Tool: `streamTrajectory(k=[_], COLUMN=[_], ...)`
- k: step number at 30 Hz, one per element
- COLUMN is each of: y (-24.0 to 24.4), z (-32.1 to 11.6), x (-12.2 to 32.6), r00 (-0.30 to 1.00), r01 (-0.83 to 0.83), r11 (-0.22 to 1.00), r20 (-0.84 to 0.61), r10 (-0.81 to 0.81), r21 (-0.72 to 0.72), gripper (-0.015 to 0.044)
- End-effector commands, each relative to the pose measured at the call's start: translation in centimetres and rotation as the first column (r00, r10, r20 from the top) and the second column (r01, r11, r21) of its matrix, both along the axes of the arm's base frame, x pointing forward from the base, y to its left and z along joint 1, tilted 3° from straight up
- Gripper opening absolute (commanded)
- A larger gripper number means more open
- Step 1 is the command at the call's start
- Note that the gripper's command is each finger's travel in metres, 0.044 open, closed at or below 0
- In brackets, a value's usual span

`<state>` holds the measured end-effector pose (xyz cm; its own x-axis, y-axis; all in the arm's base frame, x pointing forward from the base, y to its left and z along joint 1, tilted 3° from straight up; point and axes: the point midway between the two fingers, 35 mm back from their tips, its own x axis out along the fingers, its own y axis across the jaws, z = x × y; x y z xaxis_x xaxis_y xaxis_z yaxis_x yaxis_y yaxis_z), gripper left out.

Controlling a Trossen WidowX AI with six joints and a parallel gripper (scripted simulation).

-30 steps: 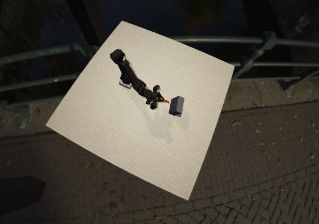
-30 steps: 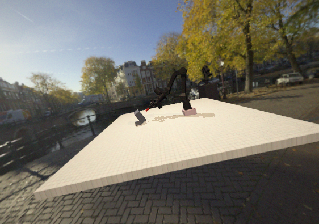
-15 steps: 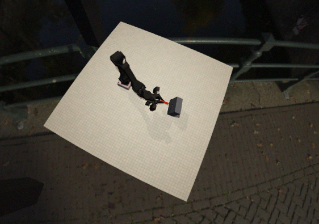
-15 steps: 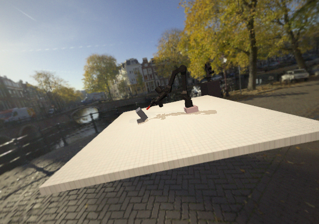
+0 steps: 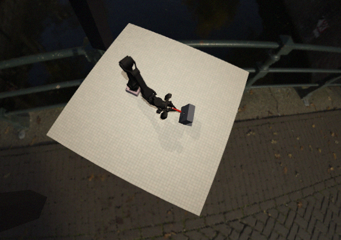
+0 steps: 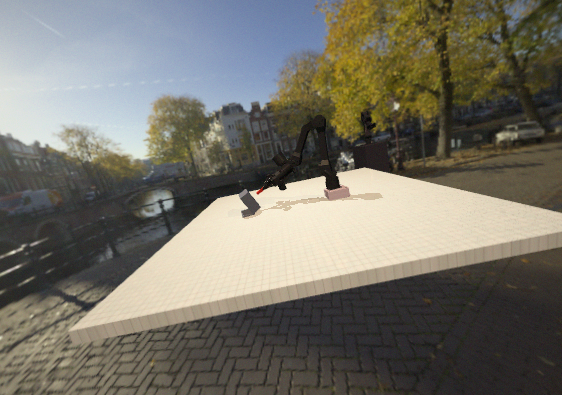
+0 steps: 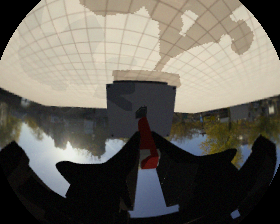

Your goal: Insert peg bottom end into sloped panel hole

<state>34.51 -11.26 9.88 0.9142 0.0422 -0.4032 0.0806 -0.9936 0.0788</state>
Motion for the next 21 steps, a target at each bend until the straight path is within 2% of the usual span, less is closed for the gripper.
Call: streamTrajectory(k=[1,21], y=[0.0,0.1], z=[-0.3,-1.2], x=[0.2,2.2], r00=[1.000,1.000], r01=[0.007,0.006], r11=[1.000,1.000], r20=[-0.003,-0.001], r10=[-0.006,-0.006], r21=[0.009,0.008], gripper=[0.0000,0.0000])
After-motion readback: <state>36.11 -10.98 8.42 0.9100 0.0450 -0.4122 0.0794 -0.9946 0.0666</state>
